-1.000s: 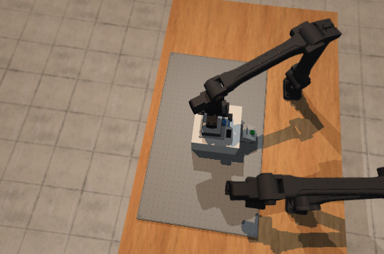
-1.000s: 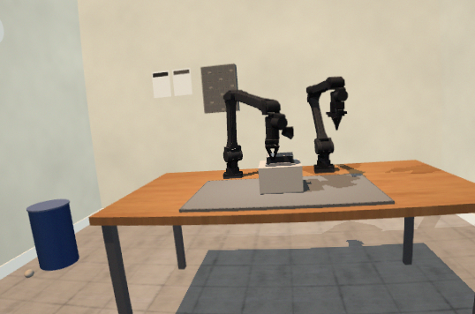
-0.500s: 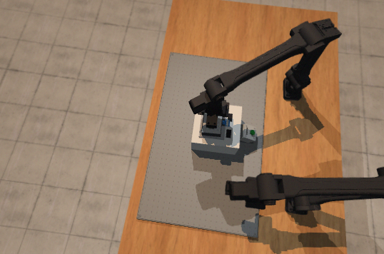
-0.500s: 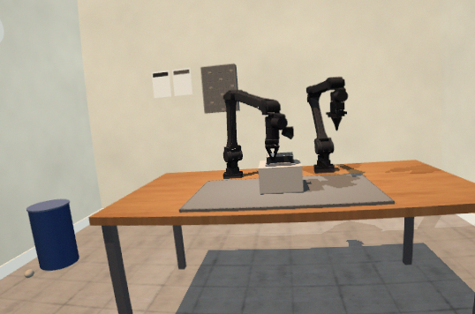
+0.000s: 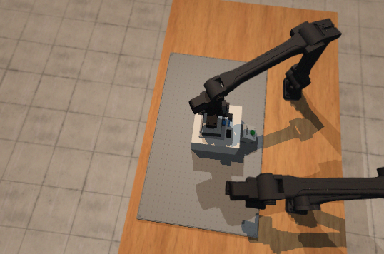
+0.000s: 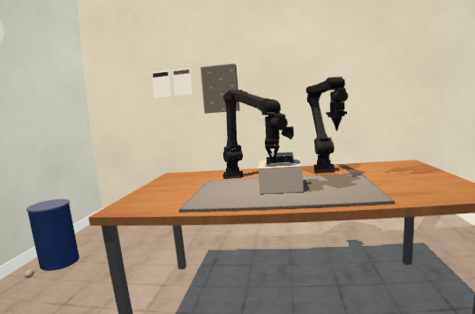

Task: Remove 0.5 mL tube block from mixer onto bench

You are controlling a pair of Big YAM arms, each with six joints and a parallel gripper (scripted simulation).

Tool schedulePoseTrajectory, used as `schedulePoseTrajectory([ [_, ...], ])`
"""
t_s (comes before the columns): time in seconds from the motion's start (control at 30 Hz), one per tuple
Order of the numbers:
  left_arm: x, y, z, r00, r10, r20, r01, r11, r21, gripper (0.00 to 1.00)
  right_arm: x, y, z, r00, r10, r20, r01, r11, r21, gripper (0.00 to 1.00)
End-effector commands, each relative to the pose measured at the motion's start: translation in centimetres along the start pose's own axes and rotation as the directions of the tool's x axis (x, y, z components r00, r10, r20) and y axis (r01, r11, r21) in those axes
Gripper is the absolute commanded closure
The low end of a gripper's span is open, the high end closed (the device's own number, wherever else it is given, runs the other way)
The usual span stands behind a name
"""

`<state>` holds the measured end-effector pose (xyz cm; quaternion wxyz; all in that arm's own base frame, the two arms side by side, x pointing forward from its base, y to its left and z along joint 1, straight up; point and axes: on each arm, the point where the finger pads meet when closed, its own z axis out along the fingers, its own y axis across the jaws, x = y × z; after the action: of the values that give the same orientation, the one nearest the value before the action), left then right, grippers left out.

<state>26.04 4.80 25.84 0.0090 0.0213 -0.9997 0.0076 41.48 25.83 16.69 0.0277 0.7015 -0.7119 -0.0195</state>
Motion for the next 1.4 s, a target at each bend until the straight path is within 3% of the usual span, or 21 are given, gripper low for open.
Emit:
schedulePoseTrajectory([
  [0.0, -1.1, -0.2, -2.1, 0.999, 0.026, 0.047, -0.025, 1.0, -0.009, 1.0, -0.9, 2.1, -2.7, 0.999, -0.037, 0.019, 0.037, 0.999, 0.006, 1.0],
  [0.57, -1.4, -0.2, -2.5, 0.998, 0.027, 0.057, -0.027, 1.0, -0.01, 1.0, -0.9, 2.0, -2.7, 0.999, -0.037, 0.021, 0.037, 0.999, 0.009, 1.0],
  [1.37, 0.0, -0.4, 0.1, 1.0, 0.027, -0.012, -0.027, 1.0, 0.001, 1.0, -0.8, 1.8, -2.8, 0.999, -0.038, 0.024, 0.037, 0.999, 0.013, 1.0],
])
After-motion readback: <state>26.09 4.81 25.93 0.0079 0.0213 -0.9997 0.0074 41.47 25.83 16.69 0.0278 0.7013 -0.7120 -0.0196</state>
